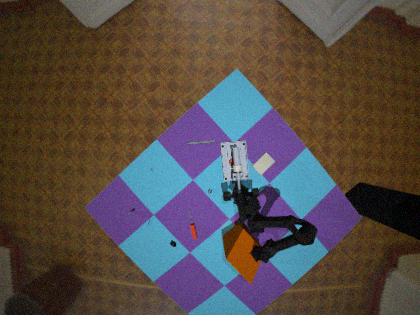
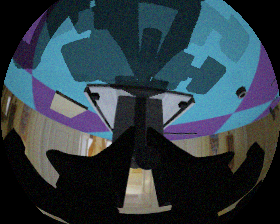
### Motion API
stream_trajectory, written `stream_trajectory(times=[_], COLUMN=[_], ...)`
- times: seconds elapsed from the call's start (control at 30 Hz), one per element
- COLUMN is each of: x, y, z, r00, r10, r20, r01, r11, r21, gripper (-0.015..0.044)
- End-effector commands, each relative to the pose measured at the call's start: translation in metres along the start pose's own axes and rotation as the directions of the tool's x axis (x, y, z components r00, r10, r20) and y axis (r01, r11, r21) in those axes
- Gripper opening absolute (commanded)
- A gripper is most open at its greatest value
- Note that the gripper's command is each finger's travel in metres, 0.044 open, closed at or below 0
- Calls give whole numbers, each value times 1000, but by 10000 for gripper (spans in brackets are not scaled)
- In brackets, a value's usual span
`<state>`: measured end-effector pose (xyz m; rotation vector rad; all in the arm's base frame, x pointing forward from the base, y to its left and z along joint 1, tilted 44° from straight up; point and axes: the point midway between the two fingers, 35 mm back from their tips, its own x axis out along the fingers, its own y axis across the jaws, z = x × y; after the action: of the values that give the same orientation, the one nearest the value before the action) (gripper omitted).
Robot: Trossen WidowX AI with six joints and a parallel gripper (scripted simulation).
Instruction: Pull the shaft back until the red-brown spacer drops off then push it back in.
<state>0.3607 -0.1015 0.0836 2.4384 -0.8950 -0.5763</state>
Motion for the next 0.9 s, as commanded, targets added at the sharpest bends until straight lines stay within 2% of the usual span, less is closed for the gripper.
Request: stream_trajectory(times=[0.0,0.87], x=[2,5], y=[-1,-1], z=[-4,-7], r00=[1000,1000], r10=[-4,-4], r20=[-9,-9], r01=[4,4], r11=[1000,1000], r21=[3,3], gripper=[0,0])
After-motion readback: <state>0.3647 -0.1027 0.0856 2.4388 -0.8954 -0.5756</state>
